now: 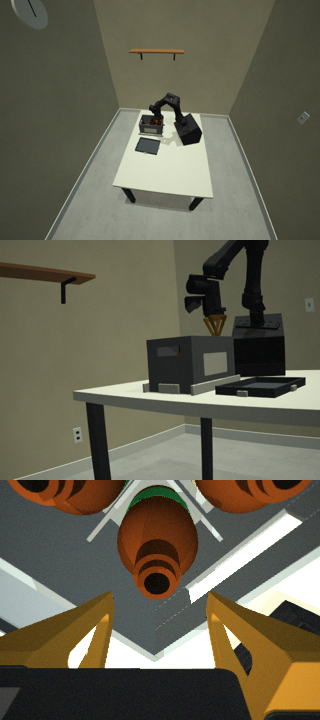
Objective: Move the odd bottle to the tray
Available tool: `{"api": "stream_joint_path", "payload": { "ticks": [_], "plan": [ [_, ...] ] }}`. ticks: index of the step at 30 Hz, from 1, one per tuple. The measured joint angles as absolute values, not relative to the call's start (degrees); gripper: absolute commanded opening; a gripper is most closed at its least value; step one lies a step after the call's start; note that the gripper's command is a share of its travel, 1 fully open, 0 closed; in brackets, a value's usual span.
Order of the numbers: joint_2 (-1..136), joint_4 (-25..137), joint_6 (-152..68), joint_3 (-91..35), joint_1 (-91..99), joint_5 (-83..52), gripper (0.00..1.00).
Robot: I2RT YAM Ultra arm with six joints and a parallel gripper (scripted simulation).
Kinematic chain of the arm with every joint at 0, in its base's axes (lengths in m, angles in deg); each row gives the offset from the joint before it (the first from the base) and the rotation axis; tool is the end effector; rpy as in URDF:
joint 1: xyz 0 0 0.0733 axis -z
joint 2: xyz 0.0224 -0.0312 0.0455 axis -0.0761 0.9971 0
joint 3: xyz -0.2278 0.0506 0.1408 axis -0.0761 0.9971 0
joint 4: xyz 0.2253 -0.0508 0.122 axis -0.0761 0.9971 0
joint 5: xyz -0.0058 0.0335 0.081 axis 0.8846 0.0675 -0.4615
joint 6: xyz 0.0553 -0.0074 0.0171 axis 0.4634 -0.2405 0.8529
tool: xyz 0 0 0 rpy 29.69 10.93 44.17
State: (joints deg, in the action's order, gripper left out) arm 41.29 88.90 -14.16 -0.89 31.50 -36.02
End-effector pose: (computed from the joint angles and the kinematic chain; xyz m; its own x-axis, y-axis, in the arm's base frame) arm 0.2164 -0.0936 0.2207 -0.5925 0.7775 -0.2109 0.6424 0.6140 0.4586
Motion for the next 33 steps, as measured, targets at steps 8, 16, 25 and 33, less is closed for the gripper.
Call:
{"api": "stream_joint_path", "payload": {
  "ticks": [8, 16, 25, 33],
  "plan": [
    [41.3, 88.9, -14.2, -0.9, 31.5, -36.0, 0.61],
    [41.3, 88.5, -14.0, -0.9, 31.2, -36.0, 0.61],
    [42.7, 86.8, -13.5, -0.2, 30.6, -35.8, 0.61],
    [43.7, 85.3, -12.9, 0.4, 30.0, -35.6, 0.61]
  ]
}}
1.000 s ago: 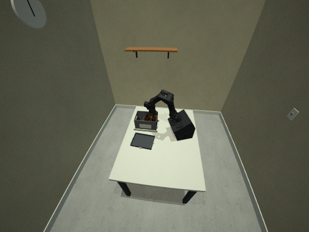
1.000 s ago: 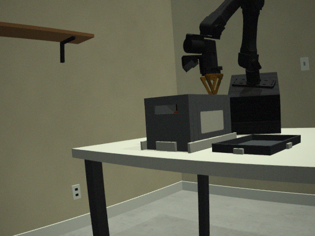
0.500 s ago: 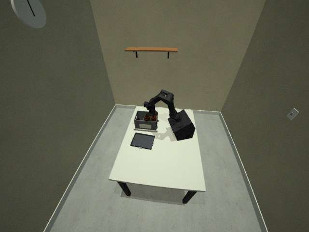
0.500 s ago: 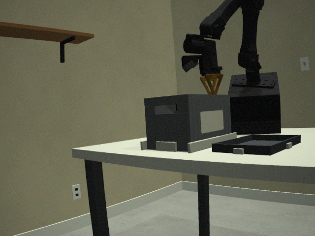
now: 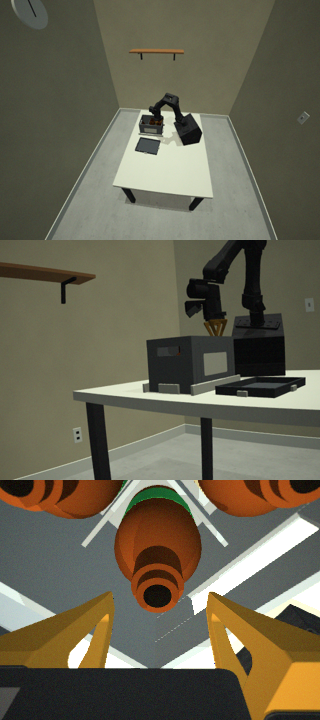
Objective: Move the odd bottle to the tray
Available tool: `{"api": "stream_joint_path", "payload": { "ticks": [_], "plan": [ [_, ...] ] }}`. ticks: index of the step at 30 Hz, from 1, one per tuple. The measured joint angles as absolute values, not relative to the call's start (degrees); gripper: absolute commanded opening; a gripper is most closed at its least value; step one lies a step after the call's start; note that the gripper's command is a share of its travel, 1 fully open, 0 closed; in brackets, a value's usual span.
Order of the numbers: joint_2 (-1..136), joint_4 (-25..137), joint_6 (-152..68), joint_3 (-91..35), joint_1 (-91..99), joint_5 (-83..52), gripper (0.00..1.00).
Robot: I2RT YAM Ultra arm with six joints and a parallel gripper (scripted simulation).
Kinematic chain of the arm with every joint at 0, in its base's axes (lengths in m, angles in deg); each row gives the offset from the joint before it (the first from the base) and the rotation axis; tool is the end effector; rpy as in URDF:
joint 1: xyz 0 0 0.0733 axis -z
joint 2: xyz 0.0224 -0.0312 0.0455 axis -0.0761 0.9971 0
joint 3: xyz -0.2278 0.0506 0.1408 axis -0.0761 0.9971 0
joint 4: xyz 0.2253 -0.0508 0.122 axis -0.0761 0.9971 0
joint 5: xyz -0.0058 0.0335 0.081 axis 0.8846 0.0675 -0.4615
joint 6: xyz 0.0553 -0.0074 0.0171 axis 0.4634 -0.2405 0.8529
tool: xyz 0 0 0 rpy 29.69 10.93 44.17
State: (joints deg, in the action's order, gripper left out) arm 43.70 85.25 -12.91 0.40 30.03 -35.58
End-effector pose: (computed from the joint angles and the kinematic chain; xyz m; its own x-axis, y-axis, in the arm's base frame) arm 0.2249 -0.0913 0.2077 -0.5969 0.7762 -0.2031 0.6433 0.6143 0.4570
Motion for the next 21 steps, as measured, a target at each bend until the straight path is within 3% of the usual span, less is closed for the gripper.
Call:
{"api": "stream_joint_path", "payload": {
  "ticks": [21],
  "plan": [
    [45.8, 80.3, -11.6, 1.9, 28.8, -35.1, 0.61]
  ]
}}
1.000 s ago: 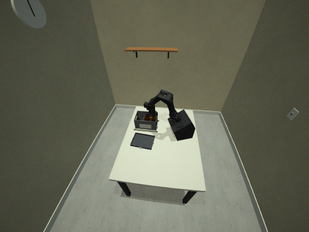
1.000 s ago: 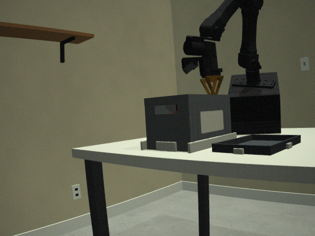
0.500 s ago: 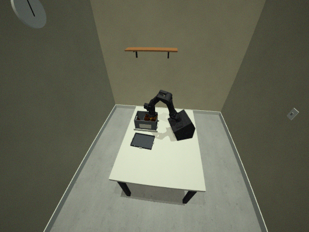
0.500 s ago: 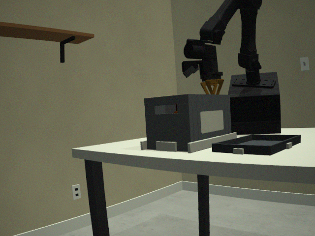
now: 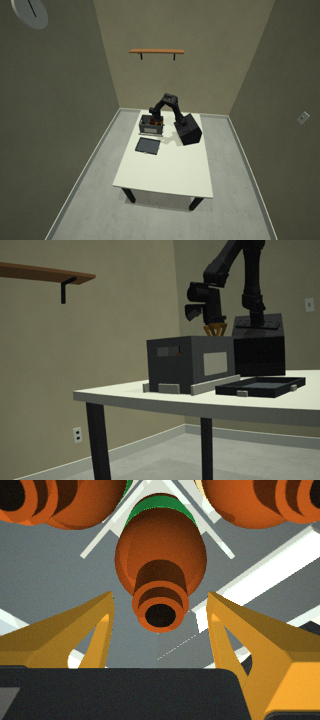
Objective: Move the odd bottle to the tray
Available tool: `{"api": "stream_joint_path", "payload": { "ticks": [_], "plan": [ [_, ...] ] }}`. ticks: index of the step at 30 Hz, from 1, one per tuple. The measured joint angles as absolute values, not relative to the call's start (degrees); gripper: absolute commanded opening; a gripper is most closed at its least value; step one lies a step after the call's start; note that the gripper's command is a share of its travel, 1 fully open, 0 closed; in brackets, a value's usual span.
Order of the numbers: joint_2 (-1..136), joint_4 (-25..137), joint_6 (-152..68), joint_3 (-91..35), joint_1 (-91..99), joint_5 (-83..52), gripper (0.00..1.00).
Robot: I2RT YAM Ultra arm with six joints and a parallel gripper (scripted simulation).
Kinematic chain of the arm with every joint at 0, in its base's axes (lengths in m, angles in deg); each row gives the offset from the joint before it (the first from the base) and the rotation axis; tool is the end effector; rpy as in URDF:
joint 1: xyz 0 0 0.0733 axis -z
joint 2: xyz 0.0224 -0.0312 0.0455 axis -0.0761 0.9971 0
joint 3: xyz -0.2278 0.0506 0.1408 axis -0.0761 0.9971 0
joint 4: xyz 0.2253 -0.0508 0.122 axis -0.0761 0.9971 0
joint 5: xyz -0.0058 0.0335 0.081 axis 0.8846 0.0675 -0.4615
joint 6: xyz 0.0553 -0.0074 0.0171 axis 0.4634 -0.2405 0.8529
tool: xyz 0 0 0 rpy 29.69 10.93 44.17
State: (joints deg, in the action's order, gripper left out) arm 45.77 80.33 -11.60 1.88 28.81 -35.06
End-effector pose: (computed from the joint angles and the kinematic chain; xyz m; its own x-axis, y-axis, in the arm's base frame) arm 0.2332 -0.0898 0.1958 -0.5921 0.7761 -0.2171 0.6377 0.6160 0.4625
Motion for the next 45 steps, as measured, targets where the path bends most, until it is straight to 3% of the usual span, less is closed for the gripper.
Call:
{"api": "stream_joint_path", "payload": {
  "ticks": [45],
  "plan": [
    [46.5, 79.4, -11.4, 1.9, 28.6, -34.9, 0.61]
  ]
}}
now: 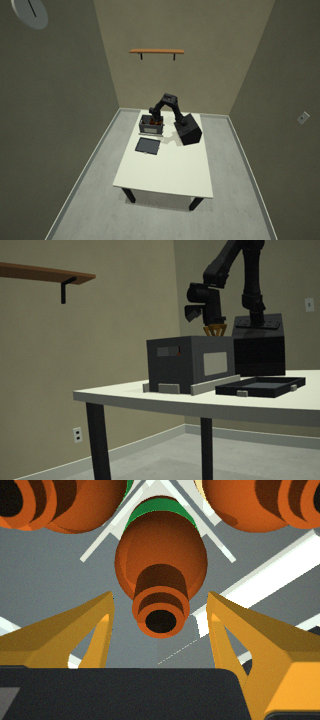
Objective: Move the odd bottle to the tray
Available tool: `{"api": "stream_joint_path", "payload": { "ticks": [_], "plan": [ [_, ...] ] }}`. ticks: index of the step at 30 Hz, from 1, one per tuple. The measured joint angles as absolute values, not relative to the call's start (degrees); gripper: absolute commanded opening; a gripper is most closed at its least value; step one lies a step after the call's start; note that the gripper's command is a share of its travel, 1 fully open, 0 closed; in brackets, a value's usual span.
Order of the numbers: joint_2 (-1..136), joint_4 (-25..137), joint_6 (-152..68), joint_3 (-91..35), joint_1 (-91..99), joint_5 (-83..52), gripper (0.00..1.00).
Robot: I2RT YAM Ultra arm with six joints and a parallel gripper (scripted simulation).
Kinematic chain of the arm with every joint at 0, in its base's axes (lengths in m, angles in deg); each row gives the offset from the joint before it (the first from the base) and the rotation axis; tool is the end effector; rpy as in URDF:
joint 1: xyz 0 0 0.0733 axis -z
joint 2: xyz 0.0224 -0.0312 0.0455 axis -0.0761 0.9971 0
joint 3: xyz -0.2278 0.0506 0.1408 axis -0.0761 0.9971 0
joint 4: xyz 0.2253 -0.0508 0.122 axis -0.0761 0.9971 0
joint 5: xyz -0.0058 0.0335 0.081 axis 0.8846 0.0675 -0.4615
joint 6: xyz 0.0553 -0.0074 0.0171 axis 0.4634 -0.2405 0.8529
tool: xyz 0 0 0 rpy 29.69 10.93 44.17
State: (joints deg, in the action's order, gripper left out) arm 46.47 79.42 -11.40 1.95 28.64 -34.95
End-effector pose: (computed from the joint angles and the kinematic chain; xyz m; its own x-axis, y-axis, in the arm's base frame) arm 0.2355 -0.0902 0.1933 -0.5912 0.7764 -0.2184 0.6377 0.6158 0.4626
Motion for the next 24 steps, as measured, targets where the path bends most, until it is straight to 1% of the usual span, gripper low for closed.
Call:
{"api": "stream_joint_path", "payload": {
  "ticks": [1, 24],
  "plan": [
    [46.5, 79.4, -11.4, 1.9, 28.6, -34.9, 0.00],
    [46.5, 79.2, -11.4, 1.9, 28.6, -34.9, 0.00]
  ]
}}
